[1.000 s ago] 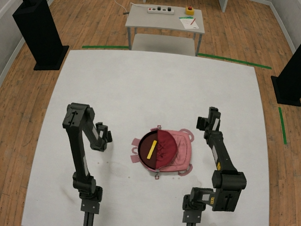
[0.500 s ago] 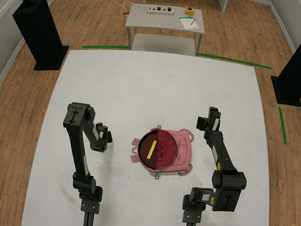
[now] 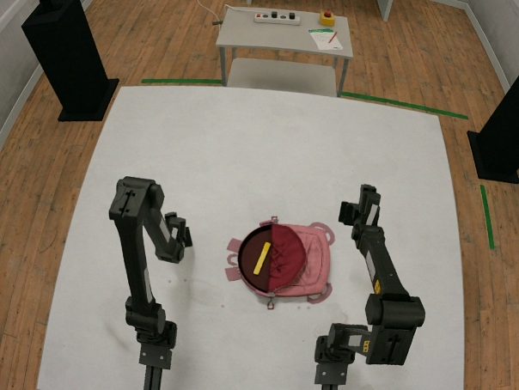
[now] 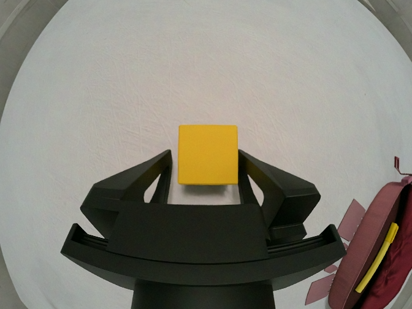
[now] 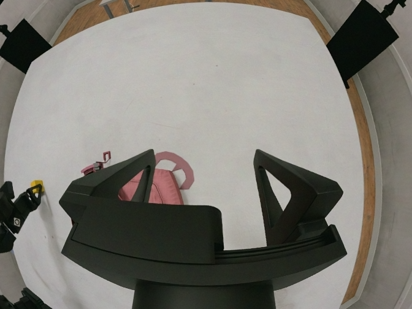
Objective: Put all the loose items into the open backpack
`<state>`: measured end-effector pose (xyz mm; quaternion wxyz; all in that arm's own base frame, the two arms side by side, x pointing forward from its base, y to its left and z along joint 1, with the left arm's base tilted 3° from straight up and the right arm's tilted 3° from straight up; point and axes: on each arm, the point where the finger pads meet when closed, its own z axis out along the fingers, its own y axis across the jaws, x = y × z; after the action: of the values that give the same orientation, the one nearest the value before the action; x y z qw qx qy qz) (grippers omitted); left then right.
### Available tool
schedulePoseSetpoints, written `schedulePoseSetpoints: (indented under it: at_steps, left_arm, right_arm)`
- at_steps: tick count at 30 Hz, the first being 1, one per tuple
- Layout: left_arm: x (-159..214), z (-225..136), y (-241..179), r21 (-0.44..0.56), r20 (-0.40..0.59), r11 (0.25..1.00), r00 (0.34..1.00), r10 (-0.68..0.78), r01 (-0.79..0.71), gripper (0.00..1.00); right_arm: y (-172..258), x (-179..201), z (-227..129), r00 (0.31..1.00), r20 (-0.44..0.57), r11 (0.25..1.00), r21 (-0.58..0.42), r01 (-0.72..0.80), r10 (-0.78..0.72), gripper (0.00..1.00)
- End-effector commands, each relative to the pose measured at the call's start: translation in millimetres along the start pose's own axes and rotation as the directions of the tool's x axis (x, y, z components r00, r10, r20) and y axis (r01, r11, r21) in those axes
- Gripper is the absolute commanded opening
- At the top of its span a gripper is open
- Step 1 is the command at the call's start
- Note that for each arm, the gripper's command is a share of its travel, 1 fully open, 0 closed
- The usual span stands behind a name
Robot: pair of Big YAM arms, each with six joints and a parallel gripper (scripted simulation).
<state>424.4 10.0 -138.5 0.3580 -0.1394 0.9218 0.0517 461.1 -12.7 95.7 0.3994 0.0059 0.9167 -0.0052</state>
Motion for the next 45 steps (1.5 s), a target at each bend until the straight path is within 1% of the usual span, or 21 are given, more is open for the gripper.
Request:
schedulePoseSetpoints:
  at_steps: [1, 4, 5, 12, 13, 30, 31, 44, 45]
  left_arm:
    - [-9.0, 0.1, -3.4, 0.008, 0.026, 1.0, 1.0, -0.002, 0.002, 0.51]
    - [-9.0, 0.1, -3.4, 0.008, 0.026, 1.0, 1.0, -0.002, 0.002, 0.51]
    - [-9.0, 0.1, -3.4, 0.008, 0.026, 1.0, 1.0, -0.002, 0.002, 0.43]
    - [-9.0, 0.1, -3.4, 0.008, 0.026, 1.0, 1.0, -0.002, 0.002, 0.43]
    - [-9.0, 0.1, -3.4, 0.008, 0.026, 1.0, 1.0, -0.002, 0.002, 0.34]
    - [-9.0, 0.1, -3.4, 0.008, 0.026, 1.0, 1.0, -0.002, 0.002, 0.34]
    - [-12.7, -8.1, -2.8, 0.008, 0.022, 1.0, 1.0, 0.005, -0.005, 0.34]
    - [-52.3, -59.2, -6.2, 0.013, 0.022, 1.0, 1.0, 0.004, -0.005, 0.34]
    - [-52.3, -59.2, -6.2, 0.013, 0.022, 1.0, 1.0, 0.004, -0.005, 0.34]
  right_arm:
    - [0.7, -26.4, -3.1, 0.999, 0.05, 1.0, -0.001, 0.003, -0.003, 0.9]
    - [0.7, -26.4, -3.1, 0.999, 0.05, 1.0, -0.001, 0.003, -0.003, 0.9]
    - [0.7, -26.4, -3.1, 0.999, 0.05, 1.0, -0.001, 0.003, -0.003, 0.9]
    - [0.7, -26.4, -3.1, 0.999, 0.05, 1.0, -0.001, 0.003, -0.003, 0.9]
    - [0.7, -26.4, -3.1, 0.999, 0.05, 1.0, -0.001, 0.003, -0.003, 0.9]
    - [0.7, -26.4, -3.1, 0.999, 0.05, 1.0, -0.001, 0.003, -0.003, 0.9]
    - [0.7, -26.4, -3.1, 0.999, 0.05, 1.0, -0.001, 0.003, -0.003, 0.9]
    - [0.7, -26.4, -3.1, 0.999, 0.05, 1.0, -0.001, 0.003, -0.003, 0.9]
    - [0.7, -26.4, -3.1, 0.999, 0.05, 1.0, -0.001, 0.003, -0.003, 0.9]
